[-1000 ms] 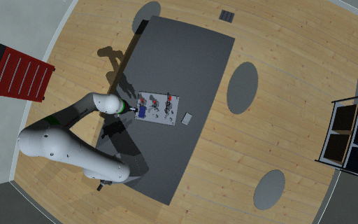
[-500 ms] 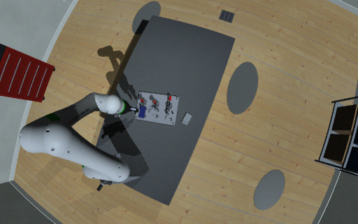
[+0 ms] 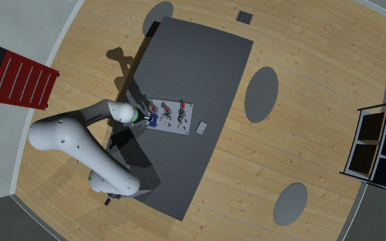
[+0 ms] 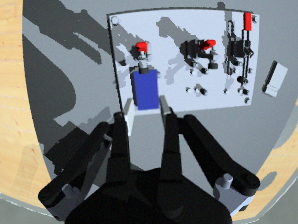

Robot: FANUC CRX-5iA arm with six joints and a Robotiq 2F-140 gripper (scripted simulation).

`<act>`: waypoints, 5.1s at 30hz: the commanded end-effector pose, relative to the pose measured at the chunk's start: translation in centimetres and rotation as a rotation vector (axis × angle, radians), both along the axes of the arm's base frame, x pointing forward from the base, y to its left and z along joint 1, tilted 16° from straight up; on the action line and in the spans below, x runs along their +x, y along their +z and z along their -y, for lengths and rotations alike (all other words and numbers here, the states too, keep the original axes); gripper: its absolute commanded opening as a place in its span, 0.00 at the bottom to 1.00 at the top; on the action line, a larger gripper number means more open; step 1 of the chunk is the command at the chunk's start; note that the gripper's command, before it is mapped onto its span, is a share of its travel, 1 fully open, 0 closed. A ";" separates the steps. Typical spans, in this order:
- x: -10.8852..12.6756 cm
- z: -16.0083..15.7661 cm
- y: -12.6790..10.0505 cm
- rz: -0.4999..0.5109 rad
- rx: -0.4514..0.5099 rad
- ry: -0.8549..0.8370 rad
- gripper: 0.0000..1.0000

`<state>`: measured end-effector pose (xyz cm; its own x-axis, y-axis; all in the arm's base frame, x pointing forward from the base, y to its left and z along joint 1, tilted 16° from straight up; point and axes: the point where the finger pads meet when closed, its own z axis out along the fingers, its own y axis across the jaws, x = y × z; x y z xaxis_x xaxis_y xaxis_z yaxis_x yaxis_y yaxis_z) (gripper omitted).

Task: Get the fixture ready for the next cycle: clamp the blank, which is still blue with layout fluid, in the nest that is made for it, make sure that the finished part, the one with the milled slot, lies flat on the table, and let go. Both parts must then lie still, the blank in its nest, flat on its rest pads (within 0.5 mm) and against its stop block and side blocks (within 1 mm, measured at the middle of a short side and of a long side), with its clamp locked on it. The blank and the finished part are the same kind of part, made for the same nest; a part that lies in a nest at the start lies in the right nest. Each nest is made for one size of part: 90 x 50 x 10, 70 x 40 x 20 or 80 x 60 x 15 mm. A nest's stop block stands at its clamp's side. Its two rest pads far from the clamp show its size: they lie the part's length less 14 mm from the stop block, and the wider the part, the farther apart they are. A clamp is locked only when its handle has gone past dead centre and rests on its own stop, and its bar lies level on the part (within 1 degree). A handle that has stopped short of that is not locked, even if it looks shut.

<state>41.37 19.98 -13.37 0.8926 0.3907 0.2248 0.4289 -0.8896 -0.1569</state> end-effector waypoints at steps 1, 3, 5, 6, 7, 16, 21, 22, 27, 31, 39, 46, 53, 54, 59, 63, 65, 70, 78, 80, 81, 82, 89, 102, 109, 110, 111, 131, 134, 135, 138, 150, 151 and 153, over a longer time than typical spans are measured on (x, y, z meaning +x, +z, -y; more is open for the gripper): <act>0.8 -0.3 0.2 0.000 0.000 0.000 0.28; 1.3 -0.6 0.3 0.000 0.000 0.000 0.28; 1.9 -0.8 0.5 0.000 0.000 0.000 0.28; 2.5 -1.1 0.6 0.000 0.000 0.000 0.28; 3.2 -1.4 0.8 0.000 0.000 0.000 0.28; 7.7 -3.4 1.9 0.000 0.000 0.000 0.28; 7.8 -3.4 2.0 0.000 0.000 0.000 0.28; 7.8 -3.4 2.0 0.000 0.000 0.000 0.28; 7.9 -3.5 1.6 0.000 0.000 0.000 0.28; 8.0 -3.7 0.7 0.000 0.000 0.000 0.28; 8.2 -4.1 -0.6 0.000 0.000 0.000 0.28; 8.3 -4.2 -1.0 0.000 0.000 0.000 0.28; 8.3 -4.2 -1.0 0.000 0.000 0.000 0.28; 8.3 -4.2 -1.0 0.000 0.000 0.000 0.28; 8.3 -4.2 -1.2 0.000 0.000 0.000 0.28; 8.4 -4.4 -2.2 0.000 0.000 0.000 0.28; 8.6 -4.6 -2.9 0.000 0.000 0.000 0.28; 8.7 -4.8 -3.7 0.000 0.000 0.000 0.28; 8.7 -4.8 -3.7 0.000 0.000 0.000 0.28; 8.7 -4.8 -3.7 0.000 0.000 0.000 0.28; 8.7 -4.8 -3.7 0.000 0.000 0.000 0.28; 8.7 -4.8 -3.7 0.000 0.000 0.000 0.28; 8.7 -4.8 -3.7 0.000 0.000 0.000 0.00; 8.7 -4.8 -3.7 0.000 0.000 0.000 0.00; 8.7 -4.8 -3.7 0.000 0.000 0.000 0.00; 8.7 -4.8 -3.7 0.000 0.000 0.000 0.00; 8.7 -4.8 -3.7 0.000 0.000 0.000 0.00; 8.7 -4.8 -3.7 0.000 0.000 0.000 0.00; 8.8 -4.9 -3.7 0.000 0.000 0.000 0.00; 8.8 -4.9 -3.7 0.000 0.000 0.000 0.00; 8.9 -4.9 -3.7 0.000 0.000 0.000 0.00; 9.2 -5.1 -3.6 0.000 0.000 0.000 0.00; 9.3 -5.1 -3.6 0.000 0.000 0.000 0.00; 9.4 -5.1 -3.5 0.000 0.000 0.000 0.00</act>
<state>50.60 25.06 -16.97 0.8929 0.3910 0.2235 0.4288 -0.8896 -0.1570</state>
